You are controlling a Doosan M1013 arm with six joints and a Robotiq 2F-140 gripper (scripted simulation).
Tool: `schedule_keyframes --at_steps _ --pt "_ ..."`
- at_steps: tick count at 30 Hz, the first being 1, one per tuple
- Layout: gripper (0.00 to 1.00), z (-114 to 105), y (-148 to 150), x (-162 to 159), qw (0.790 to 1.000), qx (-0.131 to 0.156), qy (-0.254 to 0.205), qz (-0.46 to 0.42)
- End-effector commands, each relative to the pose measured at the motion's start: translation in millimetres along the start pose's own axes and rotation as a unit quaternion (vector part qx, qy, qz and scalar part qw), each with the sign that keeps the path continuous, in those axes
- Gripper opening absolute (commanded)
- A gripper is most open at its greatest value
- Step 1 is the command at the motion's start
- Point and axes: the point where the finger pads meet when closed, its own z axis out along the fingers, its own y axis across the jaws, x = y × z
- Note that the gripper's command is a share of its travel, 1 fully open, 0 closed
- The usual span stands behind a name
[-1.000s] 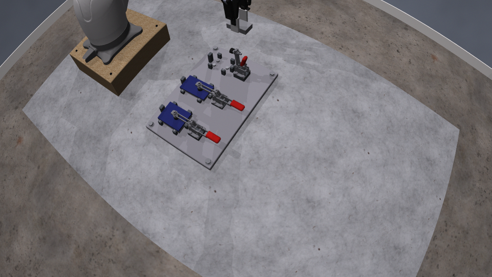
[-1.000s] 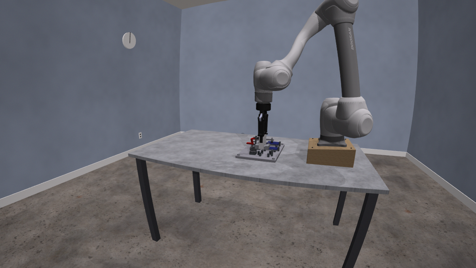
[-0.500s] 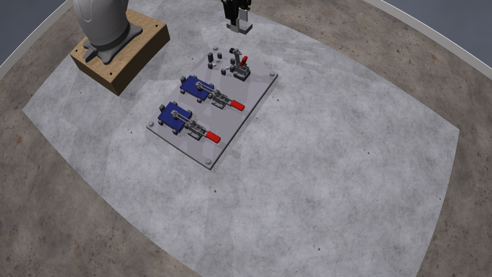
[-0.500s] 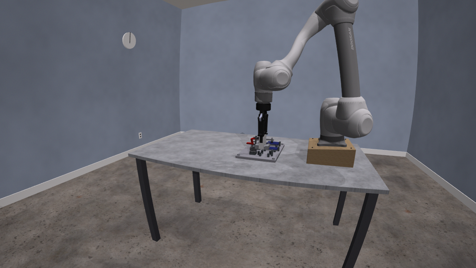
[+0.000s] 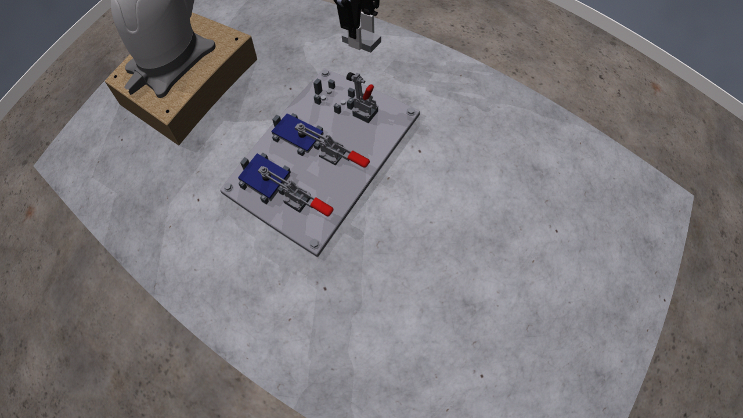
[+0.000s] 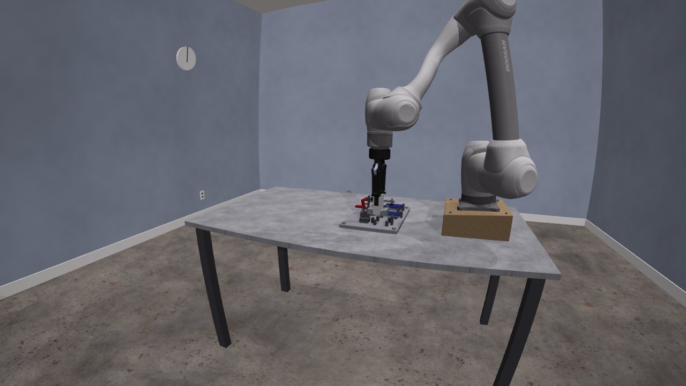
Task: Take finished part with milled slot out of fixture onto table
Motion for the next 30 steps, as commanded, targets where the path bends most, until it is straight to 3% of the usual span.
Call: schedule_keyframes --at_steps 1,11,30 --pt "0.00 2 1 0 1.000 -0.003 -0.001 -0.002" --pt "0.00 11 1 0 1.000 -0.003 -0.001 -0.002" --pt "0.00 52 1 0 1.000 -0.003 -0.001 -0.002"
